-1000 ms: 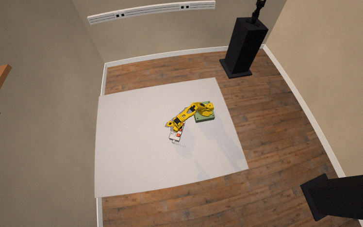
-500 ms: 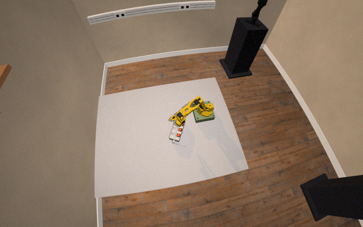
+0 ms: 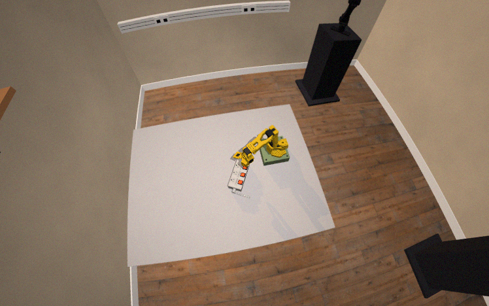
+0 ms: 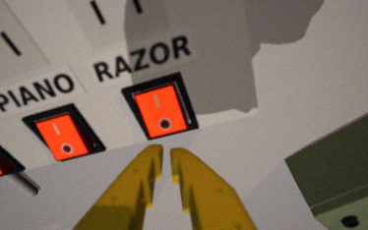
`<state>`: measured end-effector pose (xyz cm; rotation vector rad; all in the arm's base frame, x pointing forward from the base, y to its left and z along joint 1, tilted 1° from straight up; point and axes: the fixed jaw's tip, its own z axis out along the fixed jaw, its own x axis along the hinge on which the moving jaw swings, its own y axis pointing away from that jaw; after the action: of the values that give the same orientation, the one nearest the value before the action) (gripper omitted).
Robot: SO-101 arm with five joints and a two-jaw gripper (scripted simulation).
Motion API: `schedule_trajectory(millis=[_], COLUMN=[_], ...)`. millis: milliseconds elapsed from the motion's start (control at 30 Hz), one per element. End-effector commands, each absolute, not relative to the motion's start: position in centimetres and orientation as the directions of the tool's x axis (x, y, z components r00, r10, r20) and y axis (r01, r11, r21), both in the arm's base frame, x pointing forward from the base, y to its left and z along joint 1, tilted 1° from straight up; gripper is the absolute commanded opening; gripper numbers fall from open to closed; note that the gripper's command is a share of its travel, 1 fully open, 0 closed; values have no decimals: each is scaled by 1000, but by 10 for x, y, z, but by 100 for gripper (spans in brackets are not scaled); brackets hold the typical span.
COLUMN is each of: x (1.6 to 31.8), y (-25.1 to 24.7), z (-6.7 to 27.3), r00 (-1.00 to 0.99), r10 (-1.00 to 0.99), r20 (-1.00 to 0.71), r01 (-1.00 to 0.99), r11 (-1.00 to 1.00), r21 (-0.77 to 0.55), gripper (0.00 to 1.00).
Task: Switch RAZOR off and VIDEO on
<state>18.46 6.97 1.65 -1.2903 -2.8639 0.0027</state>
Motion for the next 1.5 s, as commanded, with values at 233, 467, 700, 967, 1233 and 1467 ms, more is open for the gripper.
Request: schedule_trajectory(millis=[233,467,700,967,1233,1467], x=[185,185,184,184,184,183], y=[68,68,69,69,69,69], z=[18,18,18,20,20,21], r00=[-652,-652,-652,-654,-655,-657], r10=[759,759,758,756,756,754], r20=[-4,-4,-4,-4,-4,-4], r01=[759,759,758,756,756,754], r11=[652,652,652,654,655,657], r21=[9,9,9,9,9,9], gripper=[0,0,0,0,0,0])
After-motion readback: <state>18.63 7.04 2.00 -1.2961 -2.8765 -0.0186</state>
